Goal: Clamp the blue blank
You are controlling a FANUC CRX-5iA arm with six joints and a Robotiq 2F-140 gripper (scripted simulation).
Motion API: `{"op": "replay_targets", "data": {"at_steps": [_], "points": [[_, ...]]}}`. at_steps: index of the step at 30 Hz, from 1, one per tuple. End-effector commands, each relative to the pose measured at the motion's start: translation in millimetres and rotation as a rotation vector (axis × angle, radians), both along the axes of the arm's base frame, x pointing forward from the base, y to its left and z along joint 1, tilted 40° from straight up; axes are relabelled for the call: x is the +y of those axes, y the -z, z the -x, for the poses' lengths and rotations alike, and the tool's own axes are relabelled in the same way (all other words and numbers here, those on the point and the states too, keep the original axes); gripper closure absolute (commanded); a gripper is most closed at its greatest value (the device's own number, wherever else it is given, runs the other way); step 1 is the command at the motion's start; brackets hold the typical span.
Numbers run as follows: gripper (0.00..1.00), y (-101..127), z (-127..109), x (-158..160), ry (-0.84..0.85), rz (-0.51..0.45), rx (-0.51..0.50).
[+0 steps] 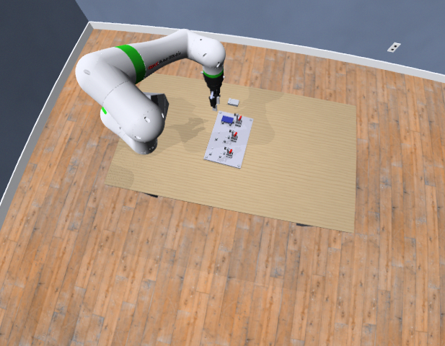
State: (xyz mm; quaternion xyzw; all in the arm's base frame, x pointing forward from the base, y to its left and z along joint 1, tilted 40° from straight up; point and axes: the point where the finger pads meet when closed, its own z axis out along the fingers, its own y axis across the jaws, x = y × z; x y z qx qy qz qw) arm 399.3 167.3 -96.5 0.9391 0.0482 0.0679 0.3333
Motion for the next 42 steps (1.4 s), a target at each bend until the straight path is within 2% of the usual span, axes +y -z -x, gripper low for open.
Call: {"op": "replay_targets", "data": {"at_steps": [1, 4, 10, 14, 16, 22, 26, 42], "points": [[0.72, 13, -4, -10, -0.001, 0.000, -0.002], [0.72, 22, -6, -17, -0.001, 0.000, -0.002], [0.72, 22, -14, -17, -0.001, 0.000, -0.002], [0.72, 19, -48, -12, -0.001, 0.000, -0.002], [0.72, 19, -48, -12, -0.001, 0.000, -0.002], [0.72, 12, -118, -2, -0.001, 0.000, -0.002], [0.72, 9, -146, 2, -0.001, 0.000, -0.002], [0.72, 15, -153, -3, -0.001, 0.000, -0.002]]}}
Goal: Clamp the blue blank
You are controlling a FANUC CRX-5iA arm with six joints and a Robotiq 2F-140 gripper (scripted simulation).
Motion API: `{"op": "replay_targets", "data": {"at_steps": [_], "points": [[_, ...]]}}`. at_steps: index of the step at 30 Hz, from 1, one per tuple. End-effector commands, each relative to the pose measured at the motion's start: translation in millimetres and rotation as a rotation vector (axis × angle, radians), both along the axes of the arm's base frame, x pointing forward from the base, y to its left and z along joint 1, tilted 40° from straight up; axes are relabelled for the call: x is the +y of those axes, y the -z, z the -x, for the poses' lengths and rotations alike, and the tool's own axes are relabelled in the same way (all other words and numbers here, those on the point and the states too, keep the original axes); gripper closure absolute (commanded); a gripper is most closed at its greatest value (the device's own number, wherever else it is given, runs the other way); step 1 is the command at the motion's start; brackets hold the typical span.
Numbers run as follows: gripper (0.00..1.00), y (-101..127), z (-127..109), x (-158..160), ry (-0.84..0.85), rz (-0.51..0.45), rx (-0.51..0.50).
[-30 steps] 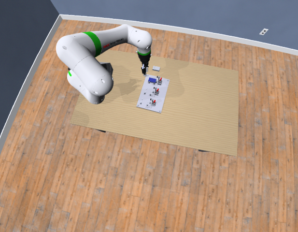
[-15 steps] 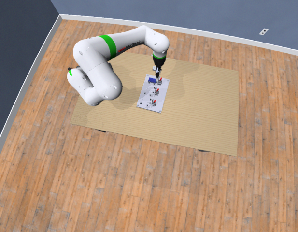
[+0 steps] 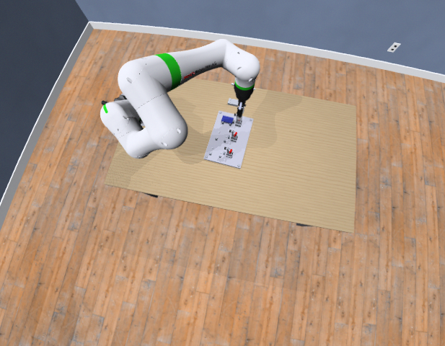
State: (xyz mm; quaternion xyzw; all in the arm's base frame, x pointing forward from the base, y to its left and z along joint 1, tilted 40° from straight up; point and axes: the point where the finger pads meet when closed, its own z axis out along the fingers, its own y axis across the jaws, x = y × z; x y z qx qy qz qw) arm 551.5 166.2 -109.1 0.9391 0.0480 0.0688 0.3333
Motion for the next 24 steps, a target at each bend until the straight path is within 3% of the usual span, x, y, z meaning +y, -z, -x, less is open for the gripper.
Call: {"op": "replay_targets", "data": {"at_steps": [1, 24], "points": [[0.72, 3.8, -0.9, -2.9, 0.000, 0.000, 0.000], [0.72, 12.0, -2.6, -9.5, 0.000, 0.000, 0.000]]}}
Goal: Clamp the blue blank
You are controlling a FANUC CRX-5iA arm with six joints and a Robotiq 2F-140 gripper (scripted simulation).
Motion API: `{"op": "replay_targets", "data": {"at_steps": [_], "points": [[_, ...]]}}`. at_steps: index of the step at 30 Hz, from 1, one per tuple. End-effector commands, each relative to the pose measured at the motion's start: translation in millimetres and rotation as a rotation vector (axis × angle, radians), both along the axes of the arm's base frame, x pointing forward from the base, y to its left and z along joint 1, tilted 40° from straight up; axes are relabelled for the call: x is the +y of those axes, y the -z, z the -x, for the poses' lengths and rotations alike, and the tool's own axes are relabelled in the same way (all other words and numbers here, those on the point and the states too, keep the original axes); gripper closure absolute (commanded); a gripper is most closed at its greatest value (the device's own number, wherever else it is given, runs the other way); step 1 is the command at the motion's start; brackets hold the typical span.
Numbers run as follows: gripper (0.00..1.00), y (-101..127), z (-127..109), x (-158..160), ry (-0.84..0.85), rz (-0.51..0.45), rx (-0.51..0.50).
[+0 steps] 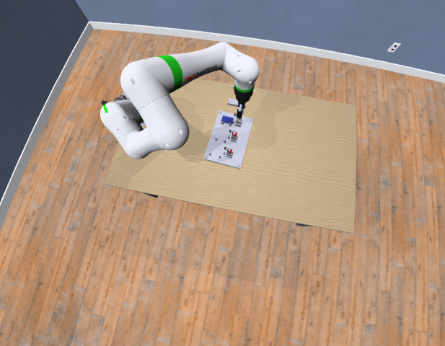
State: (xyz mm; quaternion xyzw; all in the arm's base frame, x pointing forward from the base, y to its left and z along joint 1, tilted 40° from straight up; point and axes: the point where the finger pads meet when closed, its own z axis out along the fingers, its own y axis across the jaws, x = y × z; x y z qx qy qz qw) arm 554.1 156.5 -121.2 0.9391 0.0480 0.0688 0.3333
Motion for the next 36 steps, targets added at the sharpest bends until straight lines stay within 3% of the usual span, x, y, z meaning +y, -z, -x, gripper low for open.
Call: {"op": "replay_targets", "data": {"at_steps": [1, 14, 27, 28, 36], "points": [[0.72, 0, 0, 0, 0.000, 0.000, 0.000], [0.72, 21, -5, -17, 0.000, 0.000, 0.000], [0.72, 22, -5, -17, 0.000, 0.000, 0.000], [1.00, 22, -5, -17, 0.000, 0.000, 0.000], [1.00, 22, -5, -17, 0.000, 0.000, 0.000]]}}
